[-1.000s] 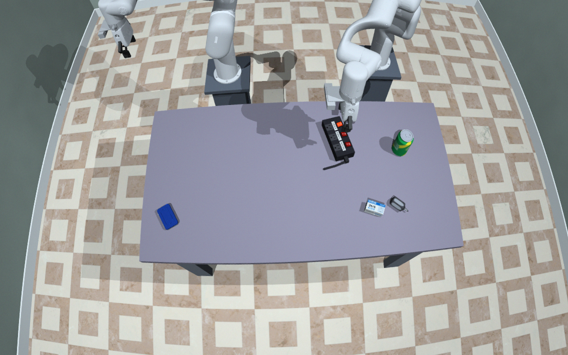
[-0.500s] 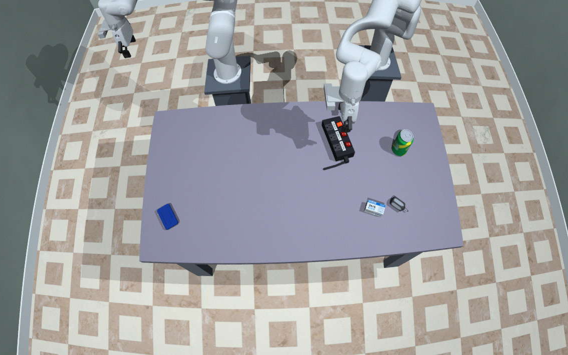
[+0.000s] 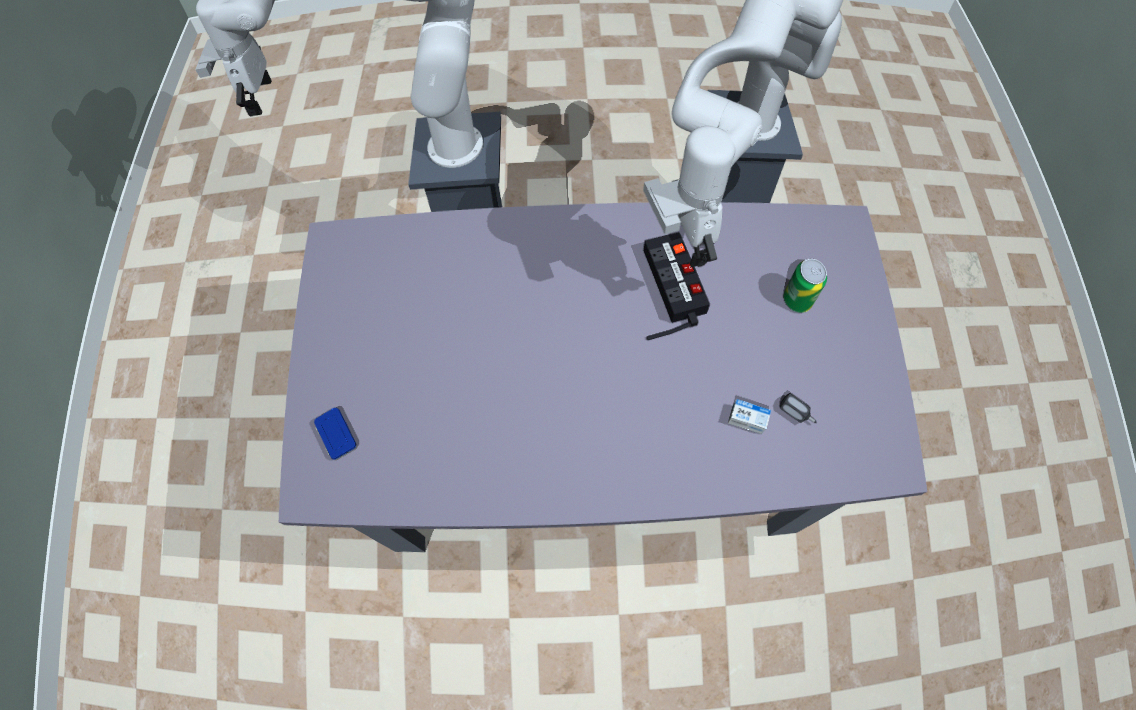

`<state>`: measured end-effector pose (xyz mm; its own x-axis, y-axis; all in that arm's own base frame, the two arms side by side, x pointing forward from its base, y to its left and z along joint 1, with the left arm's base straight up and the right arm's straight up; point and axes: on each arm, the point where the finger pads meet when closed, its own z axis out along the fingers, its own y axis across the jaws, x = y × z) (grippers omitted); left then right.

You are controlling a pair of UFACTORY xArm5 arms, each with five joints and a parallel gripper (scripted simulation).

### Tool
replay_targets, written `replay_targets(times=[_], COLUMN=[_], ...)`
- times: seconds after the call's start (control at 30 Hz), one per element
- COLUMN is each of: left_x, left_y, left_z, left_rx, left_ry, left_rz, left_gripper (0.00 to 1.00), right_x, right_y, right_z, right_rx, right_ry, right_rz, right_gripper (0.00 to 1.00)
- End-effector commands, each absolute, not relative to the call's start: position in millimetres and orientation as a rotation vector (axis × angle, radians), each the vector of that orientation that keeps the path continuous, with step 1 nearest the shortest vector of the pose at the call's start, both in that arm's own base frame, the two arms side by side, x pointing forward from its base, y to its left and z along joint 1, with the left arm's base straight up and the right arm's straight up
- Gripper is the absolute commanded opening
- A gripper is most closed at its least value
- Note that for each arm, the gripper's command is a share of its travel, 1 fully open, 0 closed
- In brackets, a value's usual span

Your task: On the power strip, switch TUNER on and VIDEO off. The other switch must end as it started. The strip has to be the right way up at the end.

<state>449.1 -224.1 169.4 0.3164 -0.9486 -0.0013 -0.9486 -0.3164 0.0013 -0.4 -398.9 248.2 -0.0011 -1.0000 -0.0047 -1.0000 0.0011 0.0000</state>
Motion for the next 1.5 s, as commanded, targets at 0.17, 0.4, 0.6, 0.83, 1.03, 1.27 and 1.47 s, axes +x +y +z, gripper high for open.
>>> replay_targets(times=[0.17, 0.4, 0.6, 0.83, 1.03, 1.27, 1.47], left_x=[449, 448, 446, 445, 444, 442, 441], left_y=[-223, -222, -221, -220, -219, -218, -217], left_z=[161, 153, 146, 139, 132, 127, 120], left_rx=[2.801, 2.939, 3.031, 3.098, 3.133, 3.139, 3.117], left_ry=[-1.423, -1.108, -0.821, -0.516, -0.214, 0.037, 0.373], left_rz=[0.007, 0.007, 0.007, 0.007, 0.006, 0.006, 0.005], left_gripper=[1.0, 1.0, 1.0, 1.0, 1.0, 1.0, 1.0], right_x=[0, 0, 0, 0, 0, 0, 0], right_y=[-400, -400, -400, -400, -400, -400, -400], right_z=[250, 250, 250, 250, 250, 250, 250], right_rx=[-2.22, -2.22, -2.22, -2.22, -2.22, -2.22, -2.22], right_ry=[2.223, 2.223, 2.223, 2.223, 2.223, 2.223, 2.223], right_rz=[0.0, 0.0, 0.0, 0.0, 0.0, 0.0, 0.0], right_gripper=[1.0, 1.0, 1.0, 1.0, 1.0, 1.0, 1.0])
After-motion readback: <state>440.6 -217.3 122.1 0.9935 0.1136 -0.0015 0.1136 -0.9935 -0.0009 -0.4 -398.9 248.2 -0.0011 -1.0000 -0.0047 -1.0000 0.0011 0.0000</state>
